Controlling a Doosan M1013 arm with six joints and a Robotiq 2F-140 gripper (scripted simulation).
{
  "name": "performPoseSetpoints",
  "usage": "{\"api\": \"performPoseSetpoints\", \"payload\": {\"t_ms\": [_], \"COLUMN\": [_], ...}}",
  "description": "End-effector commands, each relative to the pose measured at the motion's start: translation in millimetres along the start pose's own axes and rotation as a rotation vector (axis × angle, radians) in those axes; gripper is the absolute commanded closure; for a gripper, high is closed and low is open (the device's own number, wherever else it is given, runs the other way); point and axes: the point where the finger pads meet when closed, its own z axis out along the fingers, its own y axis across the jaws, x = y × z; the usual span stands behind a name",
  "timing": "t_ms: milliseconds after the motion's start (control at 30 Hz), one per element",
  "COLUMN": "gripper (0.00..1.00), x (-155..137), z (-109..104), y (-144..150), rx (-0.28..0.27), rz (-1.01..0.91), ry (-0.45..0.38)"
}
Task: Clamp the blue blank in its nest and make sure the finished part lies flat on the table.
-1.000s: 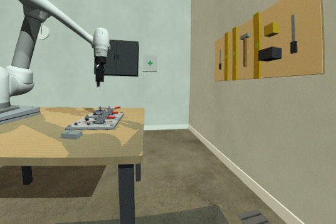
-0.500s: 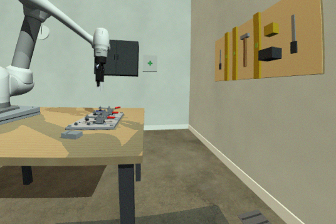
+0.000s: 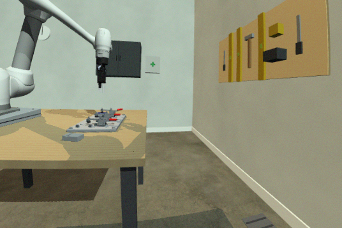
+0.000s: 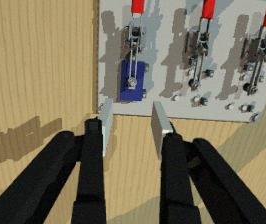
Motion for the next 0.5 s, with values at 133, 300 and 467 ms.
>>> {"api": "performPoseSetpoints", "payload": {"t_ms": [133,300,467], "gripper": [0.72,0.72,0.72], "x": [0.0,0.0,0.0], "z": [7.2,40.9,56.5], "y": [0.0,0.0,0.0], "rx": [0.000,0.000,0.000], "rz": [0.000,0.000,0.000], "ry": [0.000,0.000,0.000]}}
